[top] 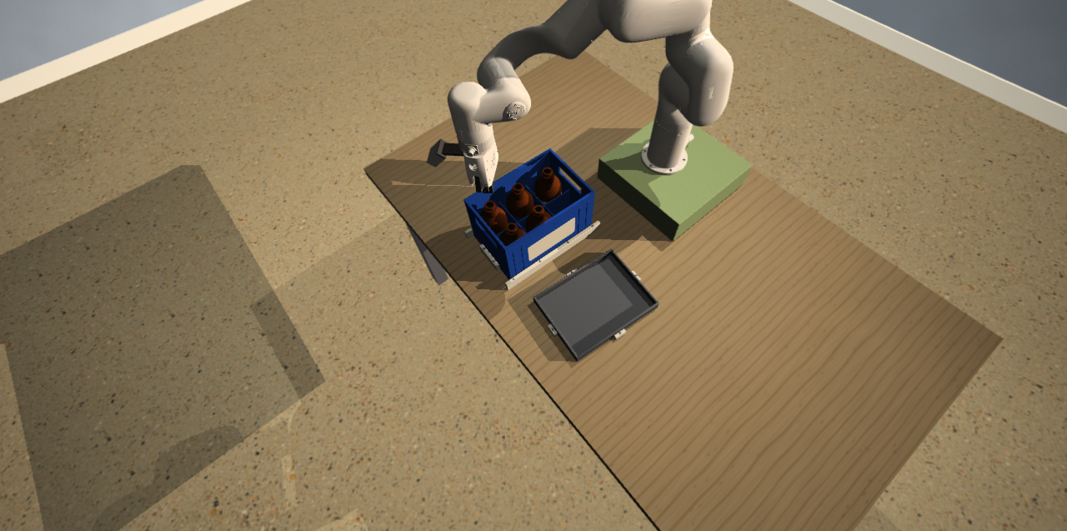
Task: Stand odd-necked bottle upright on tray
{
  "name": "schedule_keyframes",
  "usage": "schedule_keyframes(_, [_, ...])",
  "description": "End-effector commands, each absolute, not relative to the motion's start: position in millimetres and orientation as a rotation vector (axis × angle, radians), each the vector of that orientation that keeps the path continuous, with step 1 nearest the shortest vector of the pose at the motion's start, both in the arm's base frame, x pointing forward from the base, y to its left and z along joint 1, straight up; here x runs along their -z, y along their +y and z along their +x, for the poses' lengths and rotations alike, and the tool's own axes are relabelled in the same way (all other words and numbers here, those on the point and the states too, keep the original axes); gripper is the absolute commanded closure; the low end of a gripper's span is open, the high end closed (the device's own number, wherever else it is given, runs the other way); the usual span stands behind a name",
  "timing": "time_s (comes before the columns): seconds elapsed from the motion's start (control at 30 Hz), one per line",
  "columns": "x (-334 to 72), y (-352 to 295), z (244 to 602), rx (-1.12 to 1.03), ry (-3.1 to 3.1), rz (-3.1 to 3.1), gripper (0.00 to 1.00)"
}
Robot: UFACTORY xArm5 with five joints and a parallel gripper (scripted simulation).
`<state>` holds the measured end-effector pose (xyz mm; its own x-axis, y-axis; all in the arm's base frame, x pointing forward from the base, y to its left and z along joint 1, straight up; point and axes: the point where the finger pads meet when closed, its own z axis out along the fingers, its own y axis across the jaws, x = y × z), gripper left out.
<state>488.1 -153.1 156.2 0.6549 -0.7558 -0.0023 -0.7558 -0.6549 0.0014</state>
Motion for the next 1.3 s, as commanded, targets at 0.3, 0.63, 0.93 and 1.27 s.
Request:
schedule_keyframes(0.3, [-158.0, -153.5, 489.2, -0.003, -1.305, 2.858, 1.00])
schedule_keyframes(0.63, [-158.2, -108.3, 491.9, -0.003, -1.305, 2.858, 1.00])
schedule_keyframes(0.93, [-158.2, -65.2, 490.5, -0.003, -1.305, 2.858, 1.00])
schedule_keyframes(1.27, [-158.2, -65.2, 490.5, -0.003, -1.305, 2.858, 0.35])
